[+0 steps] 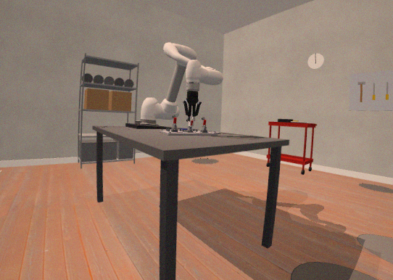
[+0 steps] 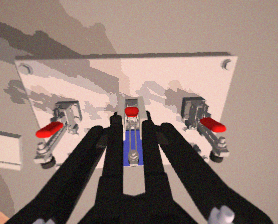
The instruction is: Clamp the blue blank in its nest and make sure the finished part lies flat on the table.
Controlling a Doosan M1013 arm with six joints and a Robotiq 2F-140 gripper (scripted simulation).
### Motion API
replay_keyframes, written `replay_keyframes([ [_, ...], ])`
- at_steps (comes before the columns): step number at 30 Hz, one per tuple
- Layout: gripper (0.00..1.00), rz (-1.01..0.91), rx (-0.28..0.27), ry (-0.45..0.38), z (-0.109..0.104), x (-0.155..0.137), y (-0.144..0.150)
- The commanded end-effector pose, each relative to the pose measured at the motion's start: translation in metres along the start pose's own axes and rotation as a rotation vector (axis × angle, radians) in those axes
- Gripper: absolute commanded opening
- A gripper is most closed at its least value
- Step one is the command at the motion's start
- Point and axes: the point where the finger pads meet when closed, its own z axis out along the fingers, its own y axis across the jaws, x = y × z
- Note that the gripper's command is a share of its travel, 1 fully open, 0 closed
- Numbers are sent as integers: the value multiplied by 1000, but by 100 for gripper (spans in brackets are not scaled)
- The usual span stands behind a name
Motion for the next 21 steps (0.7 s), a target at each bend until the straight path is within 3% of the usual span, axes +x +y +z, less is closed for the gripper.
replay_keyframes([
  [1,0,-4,-2,-5,4,3,2],
  [21,0,-4,-2,-5,13,16,2],
])
